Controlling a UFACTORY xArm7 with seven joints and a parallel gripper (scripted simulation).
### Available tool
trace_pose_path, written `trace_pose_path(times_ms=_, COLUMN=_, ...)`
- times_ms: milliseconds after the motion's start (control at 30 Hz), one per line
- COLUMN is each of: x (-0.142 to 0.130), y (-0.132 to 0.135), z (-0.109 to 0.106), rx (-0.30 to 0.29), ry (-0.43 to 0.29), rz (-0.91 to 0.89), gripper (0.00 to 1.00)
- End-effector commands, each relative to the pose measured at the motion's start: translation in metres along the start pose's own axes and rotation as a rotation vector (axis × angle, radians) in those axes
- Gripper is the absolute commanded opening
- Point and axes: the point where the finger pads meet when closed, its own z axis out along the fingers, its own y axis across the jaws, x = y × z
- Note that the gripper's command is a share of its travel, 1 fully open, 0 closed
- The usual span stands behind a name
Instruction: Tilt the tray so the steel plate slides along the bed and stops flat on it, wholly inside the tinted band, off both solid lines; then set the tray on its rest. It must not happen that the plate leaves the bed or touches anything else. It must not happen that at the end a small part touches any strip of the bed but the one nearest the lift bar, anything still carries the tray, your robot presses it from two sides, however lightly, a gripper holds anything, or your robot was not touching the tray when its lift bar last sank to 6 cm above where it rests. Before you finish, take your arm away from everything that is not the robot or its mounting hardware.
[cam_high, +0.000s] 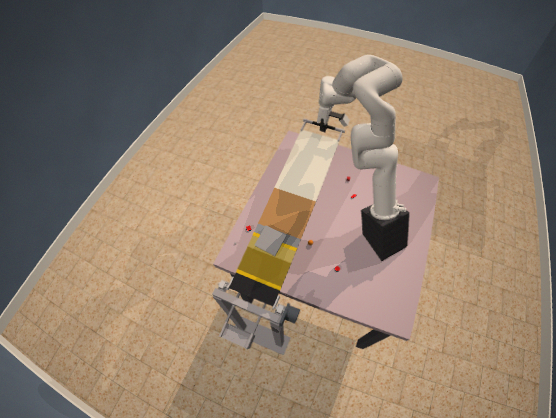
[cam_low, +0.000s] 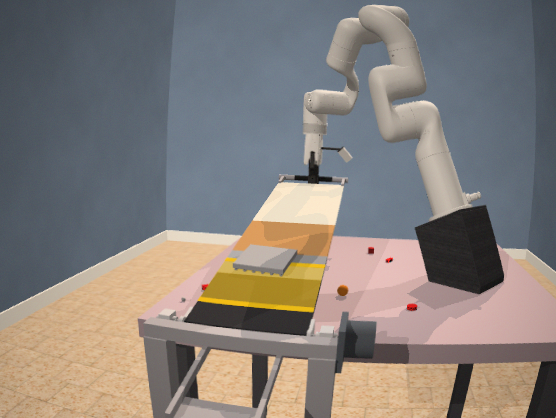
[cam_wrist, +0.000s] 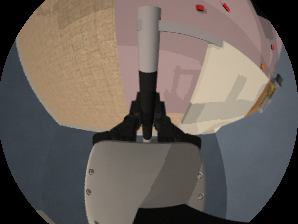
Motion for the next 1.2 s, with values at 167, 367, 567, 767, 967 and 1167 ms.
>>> trace_pose_path(times_ms=167, x=-0.001, y=-0.003, z=0.007, rx=0.001, ry=0.004, rz=-0.001, gripper=0.0)
trace_pose_path(times_ms=367, x=-0.001, y=-0.002, z=0.003, rx=0.001, ry=0.004, rz=-0.001, gripper=0.0)
trace_pose_path(times_ms=567, x=-0.001, y=0.001, z=-0.011, rx=0.001, ry=0.004, rz=-0.001, gripper=0.0)
trace_pose_path(times_ms=767, x=-0.001, y=0.016, z=-0.075, rx=0.001, ry=0.004, rz=-0.001, gripper=0.0)
trace_pose_path(times_ms=967, x=-0.001, y=0.0, z=-0.006, rx=0.001, ry=0.004, rz=-0.001, gripper=0.0)
trace_pose_path(times_ms=1167, x=-0.001, y=-0.001, z=0.0, rx=0.001, ry=0.004, rz=-0.001, gripper=0.0)
